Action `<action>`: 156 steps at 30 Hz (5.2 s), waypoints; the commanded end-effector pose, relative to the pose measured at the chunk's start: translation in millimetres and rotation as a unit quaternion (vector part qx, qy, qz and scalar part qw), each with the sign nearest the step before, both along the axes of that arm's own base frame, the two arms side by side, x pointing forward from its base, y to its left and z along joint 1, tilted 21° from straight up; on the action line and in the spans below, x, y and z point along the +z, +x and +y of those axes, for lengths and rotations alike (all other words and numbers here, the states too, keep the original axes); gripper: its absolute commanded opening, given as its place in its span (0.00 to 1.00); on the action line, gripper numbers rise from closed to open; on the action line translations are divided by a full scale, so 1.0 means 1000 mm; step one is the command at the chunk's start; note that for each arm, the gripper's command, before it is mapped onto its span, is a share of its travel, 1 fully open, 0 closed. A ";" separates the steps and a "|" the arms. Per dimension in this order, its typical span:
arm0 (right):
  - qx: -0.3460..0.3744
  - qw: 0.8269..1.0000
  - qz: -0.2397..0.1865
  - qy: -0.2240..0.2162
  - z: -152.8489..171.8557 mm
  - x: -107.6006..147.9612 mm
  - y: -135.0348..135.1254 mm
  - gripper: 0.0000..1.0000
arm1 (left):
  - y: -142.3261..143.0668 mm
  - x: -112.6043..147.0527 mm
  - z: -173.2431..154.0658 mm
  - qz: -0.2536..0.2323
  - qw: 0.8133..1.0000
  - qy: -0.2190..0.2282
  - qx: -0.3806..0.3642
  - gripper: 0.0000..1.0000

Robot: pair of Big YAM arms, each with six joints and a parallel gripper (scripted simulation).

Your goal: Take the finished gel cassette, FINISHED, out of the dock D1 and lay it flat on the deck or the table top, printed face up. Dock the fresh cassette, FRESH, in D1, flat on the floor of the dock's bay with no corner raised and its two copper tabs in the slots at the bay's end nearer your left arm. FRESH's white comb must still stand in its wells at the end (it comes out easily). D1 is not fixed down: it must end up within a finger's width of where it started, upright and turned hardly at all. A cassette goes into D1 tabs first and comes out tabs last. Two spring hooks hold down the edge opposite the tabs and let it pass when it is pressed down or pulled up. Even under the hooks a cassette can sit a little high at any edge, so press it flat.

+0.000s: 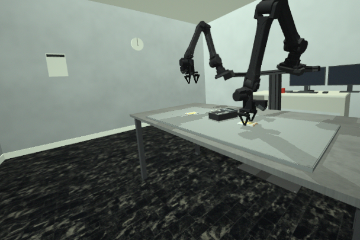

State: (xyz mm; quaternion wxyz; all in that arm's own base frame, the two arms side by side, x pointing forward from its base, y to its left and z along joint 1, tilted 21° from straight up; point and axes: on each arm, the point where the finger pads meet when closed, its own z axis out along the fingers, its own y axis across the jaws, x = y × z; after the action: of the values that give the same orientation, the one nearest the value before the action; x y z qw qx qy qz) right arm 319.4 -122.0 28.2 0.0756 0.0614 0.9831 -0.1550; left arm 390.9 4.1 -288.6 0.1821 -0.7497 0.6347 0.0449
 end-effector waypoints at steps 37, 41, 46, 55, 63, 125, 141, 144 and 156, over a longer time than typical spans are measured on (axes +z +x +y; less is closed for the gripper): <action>0.004 1.000 -0.011 -0.003 0.002 0.010 0.014 1.00 | 0.001 0.006 -0.003 -0.002 1.000 0.000 -0.001 0.98; 0.004 1.000 -0.011 -0.003 0.002 0.010 0.014 1.00 | 0.001 0.006 -0.003 -0.002 1.000 0.000 -0.001 0.98; 0.004 1.000 -0.011 -0.003 0.002 0.010 0.014 1.00 | 0.001 0.008 -0.003 -0.002 1.000 0.000 -0.001 0.98; 0.004 1.000 -0.011 -0.003 0.002 0.010 0.014 1.00 | 0.000 0.009 -0.004 -0.002 1.000 0.000 -0.001 0.98; 0.004 1.000 -0.011 -0.003 0.002 0.010 0.014 1.00 | -0.001 0.010 -0.004 0.002 1.000 0.000 -0.001 0.98; 0.004 1.000 -0.011 -0.003 0.002 0.010 0.014 1.00 | -0.004 0.023 -0.009 0.000 1.000 0.001 0.000 0.98; 0.004 1.000 -0.011 -0.003 0.002 0.010 0.014 1.00 | -0.006 0.032 -0.012 0.001 1.000 0.001 0.000 0.98; 0.004 1.000 -0.011 -0.003 0.002 0.010 0.014 1.00 | -0.007 0.037 -0.014 0.001 1.000 0.001 0.000 0.98; 0.004 1.000 -0.011 -0.003 0.002 0.010 0.014 1.00 | -0.009 0.045 -0.017 0.002 1.000 0.001 0.001 0.98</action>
State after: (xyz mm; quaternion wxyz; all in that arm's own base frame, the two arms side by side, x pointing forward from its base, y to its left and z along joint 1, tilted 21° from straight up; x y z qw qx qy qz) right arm 319.4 -122.0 28.2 0.0756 0.0614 0.9831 -0.1550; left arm 383.6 -8.2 -252.8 0.1806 -0.7497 0.6349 0.0475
